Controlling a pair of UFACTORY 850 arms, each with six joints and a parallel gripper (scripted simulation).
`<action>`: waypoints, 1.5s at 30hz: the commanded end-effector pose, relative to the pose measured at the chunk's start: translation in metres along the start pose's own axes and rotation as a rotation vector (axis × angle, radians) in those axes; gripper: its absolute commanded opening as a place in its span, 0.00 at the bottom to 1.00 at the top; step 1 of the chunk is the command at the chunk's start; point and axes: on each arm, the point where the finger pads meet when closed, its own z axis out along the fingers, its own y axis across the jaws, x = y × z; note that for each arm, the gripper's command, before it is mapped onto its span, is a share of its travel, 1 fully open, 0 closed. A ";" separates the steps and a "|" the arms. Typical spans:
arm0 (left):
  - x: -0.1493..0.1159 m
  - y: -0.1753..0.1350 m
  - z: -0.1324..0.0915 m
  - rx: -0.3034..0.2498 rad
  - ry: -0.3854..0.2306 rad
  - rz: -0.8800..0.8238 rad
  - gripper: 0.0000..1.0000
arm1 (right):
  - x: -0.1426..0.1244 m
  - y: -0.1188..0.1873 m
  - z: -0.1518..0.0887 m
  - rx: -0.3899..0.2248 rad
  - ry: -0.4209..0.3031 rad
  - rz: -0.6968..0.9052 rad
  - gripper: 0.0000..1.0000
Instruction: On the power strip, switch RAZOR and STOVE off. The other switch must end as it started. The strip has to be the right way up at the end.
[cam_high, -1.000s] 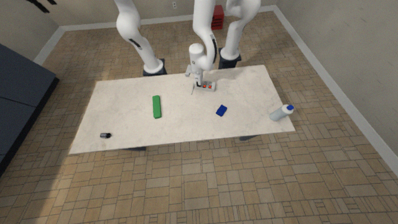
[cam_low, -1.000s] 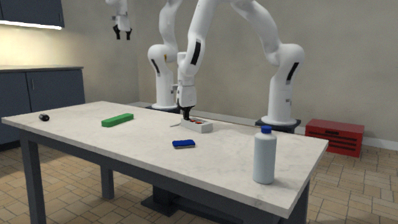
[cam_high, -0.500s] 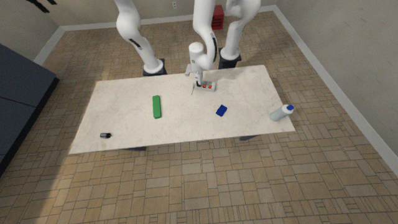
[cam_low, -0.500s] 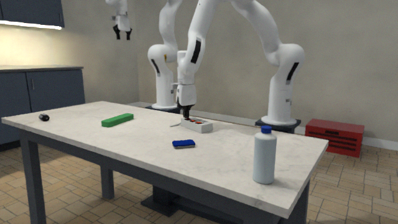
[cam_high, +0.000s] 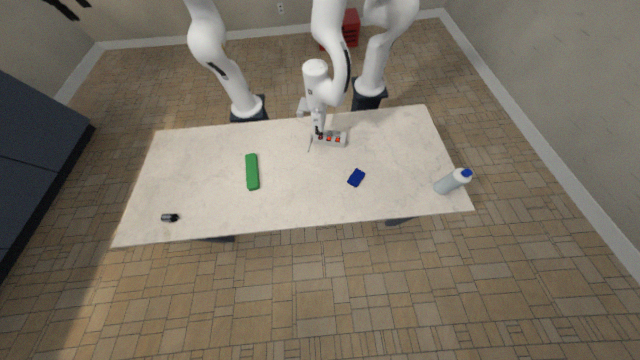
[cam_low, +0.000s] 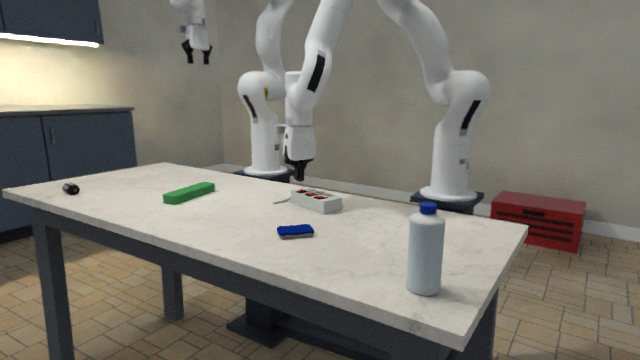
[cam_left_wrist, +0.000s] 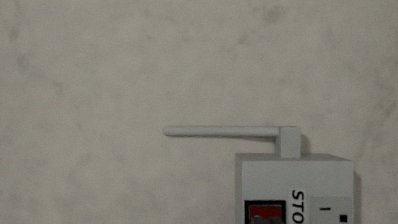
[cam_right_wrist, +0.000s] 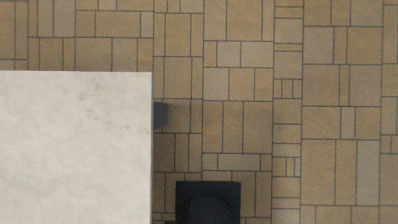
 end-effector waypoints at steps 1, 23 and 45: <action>0.000 -0.001 -0.003 0.001 0.001 0.000 0.00 | 0.000 0.000 -0.001 0.000 0.002 0.000 1.00; -0.019 -0.002 -0.006 0.001 0.000 0.000 0.00 | 0.000 0.000 -0.001 0.000 0.002 0.000 1.00; -0.092 0.000 -0.016 0.001 0.000 0.000 0.00 | 0.000 0.000 -0.001 0.000 0.002 0.000 1.00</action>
